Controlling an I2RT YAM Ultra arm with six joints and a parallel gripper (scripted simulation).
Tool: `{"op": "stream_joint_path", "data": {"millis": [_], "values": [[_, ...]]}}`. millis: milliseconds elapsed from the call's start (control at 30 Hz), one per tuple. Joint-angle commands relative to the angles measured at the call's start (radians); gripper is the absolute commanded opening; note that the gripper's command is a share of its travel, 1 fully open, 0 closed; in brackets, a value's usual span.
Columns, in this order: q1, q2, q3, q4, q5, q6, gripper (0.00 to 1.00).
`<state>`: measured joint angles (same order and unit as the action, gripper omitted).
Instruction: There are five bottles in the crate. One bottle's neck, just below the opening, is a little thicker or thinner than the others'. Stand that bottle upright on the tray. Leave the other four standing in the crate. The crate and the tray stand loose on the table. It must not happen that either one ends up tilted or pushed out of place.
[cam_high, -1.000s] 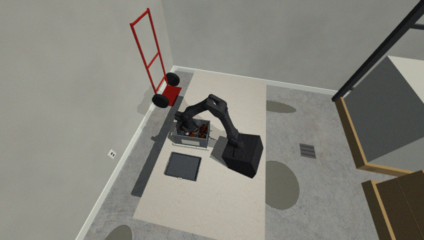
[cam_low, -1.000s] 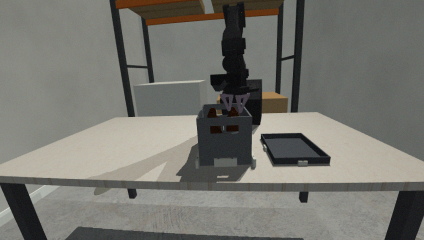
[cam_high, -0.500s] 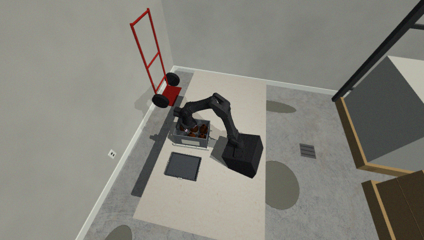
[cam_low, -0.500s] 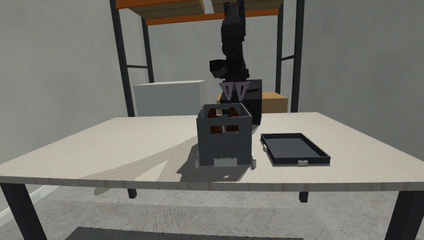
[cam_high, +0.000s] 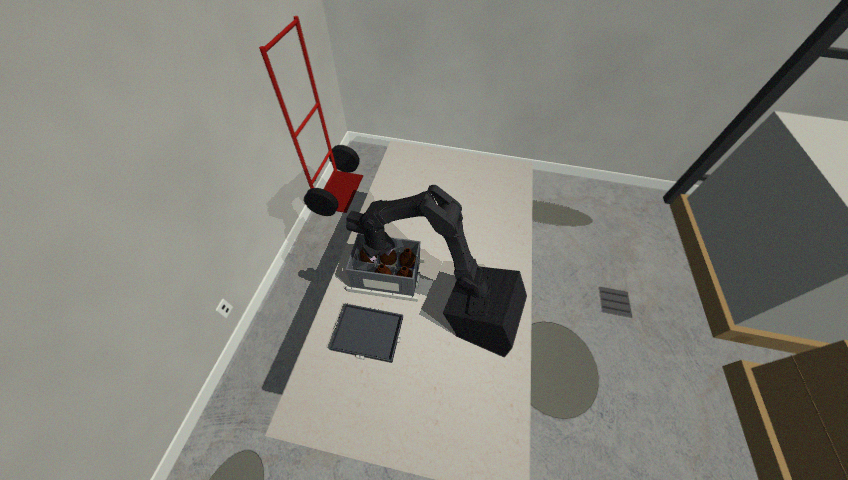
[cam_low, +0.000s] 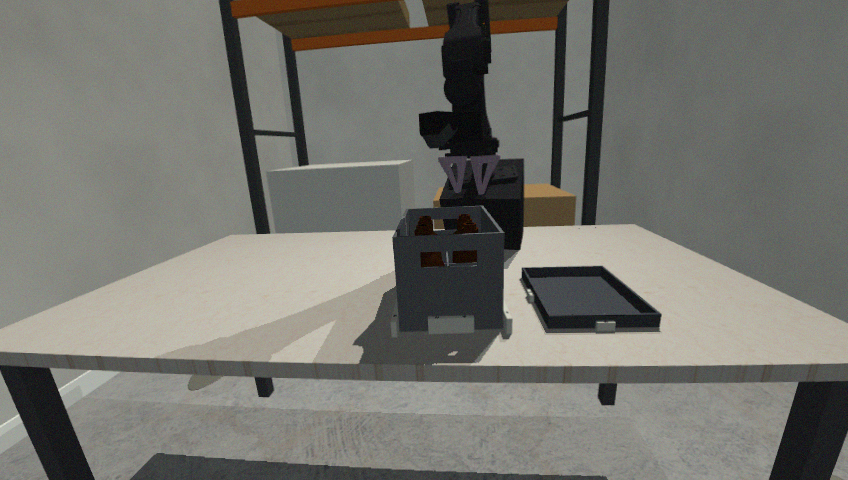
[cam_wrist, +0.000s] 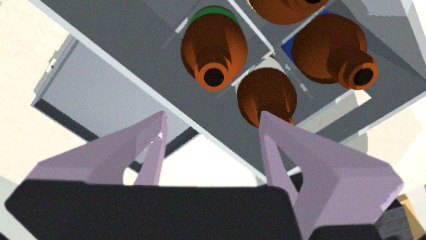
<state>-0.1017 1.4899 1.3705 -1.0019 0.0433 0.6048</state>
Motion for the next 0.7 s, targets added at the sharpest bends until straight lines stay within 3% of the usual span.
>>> {"op": "stream_joint_path", "data": {"millis": [0, 300, 333, 667], "values": [[0.007, -0.019, 0.028, -0.018, 0.01, 0.007, 0.61], [0.007, -0.019, 0.029, -0.018, 0.01, 0.007, 0.61], [0.007, -0.02, 0.029, 0.0, 0.01, 0.007, 0.0], [0.007, -0.02, 0.029, 0.0, 0.01, 0.007, 0.0]]}}
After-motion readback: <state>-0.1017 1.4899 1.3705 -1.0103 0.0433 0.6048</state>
